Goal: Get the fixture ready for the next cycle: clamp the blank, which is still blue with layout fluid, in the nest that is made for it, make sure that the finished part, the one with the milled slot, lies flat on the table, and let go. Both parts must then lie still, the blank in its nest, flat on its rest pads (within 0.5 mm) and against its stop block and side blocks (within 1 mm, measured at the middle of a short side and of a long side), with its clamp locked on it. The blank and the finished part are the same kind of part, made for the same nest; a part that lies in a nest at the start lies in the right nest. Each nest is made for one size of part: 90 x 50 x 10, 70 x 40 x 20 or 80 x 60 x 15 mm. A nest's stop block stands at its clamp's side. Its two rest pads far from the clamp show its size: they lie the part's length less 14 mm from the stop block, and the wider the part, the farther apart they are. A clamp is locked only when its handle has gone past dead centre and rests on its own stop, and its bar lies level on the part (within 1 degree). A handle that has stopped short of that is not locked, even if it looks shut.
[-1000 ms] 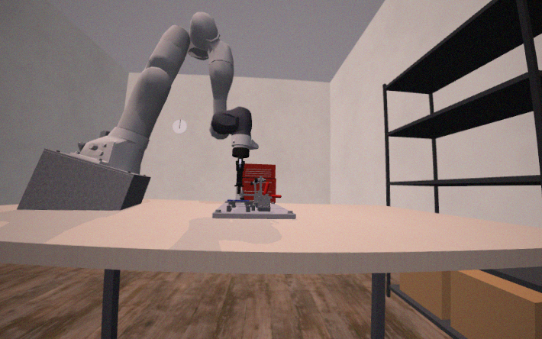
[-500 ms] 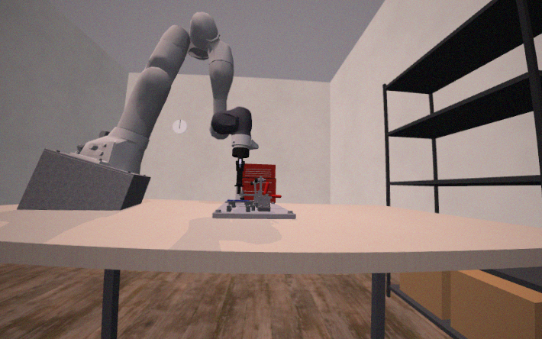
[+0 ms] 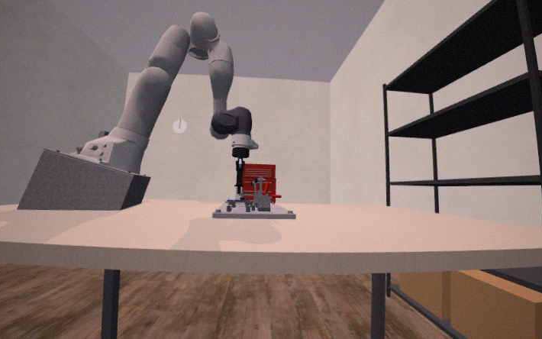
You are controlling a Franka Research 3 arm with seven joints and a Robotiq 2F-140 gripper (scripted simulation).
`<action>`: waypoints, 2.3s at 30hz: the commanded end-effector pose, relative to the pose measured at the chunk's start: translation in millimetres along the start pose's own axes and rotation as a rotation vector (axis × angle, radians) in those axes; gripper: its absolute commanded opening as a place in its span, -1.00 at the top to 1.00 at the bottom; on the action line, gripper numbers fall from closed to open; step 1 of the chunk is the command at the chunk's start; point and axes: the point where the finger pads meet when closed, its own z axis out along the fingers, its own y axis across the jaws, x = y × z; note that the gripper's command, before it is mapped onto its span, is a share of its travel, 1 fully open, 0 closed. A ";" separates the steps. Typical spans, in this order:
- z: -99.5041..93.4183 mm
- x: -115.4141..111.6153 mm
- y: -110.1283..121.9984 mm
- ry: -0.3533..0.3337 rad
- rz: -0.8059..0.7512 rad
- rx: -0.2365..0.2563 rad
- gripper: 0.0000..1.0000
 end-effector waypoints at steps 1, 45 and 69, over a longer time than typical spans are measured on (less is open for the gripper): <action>-0.6 1.2 -2.3 0.003 0.002 0.000 1.00; -40.6 1.1 -18.3 0.003 0.002 0.000 1.00; -157.4 0.7 -18.2 0.003 0.002 0.000 0.44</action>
